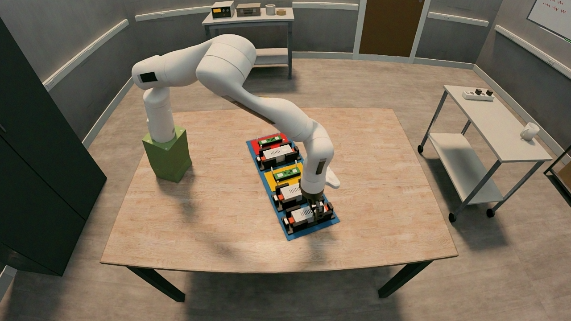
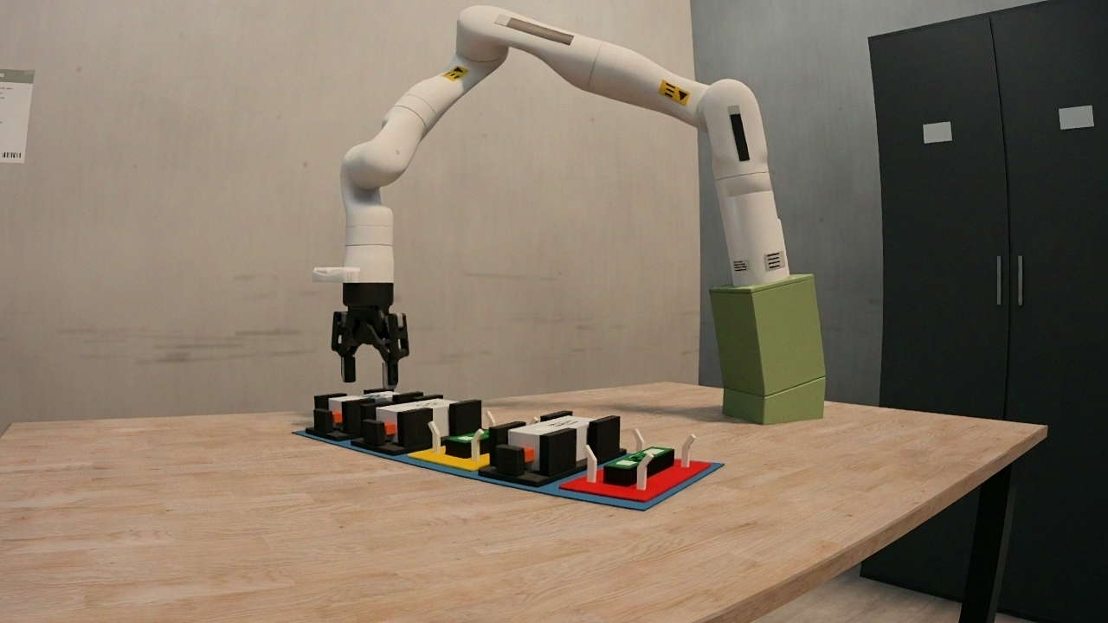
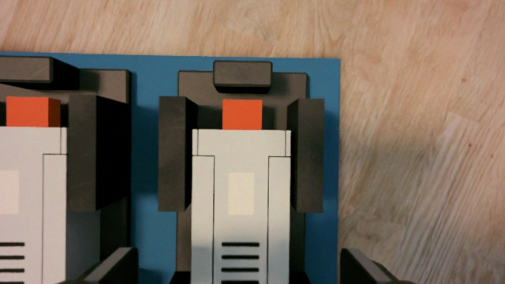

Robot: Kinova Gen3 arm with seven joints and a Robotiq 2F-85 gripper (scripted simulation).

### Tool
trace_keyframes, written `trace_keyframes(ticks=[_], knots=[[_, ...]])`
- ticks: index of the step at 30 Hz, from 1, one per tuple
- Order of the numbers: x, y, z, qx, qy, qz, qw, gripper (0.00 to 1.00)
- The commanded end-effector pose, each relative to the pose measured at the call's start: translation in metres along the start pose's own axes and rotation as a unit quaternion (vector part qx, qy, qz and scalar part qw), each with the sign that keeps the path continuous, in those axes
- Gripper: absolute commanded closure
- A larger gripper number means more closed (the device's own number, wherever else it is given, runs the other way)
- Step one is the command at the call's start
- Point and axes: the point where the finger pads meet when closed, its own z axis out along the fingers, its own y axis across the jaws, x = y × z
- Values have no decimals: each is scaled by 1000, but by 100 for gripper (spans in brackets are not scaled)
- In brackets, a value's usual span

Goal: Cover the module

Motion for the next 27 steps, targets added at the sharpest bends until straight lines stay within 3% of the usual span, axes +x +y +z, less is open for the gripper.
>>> trace_keyframes(ticks=[1, 27], knots=[[1, 1, 2, -1, 1, 0, 1000, 0], [1, 1, 17, -1, 1, 0, 1000, 0]])
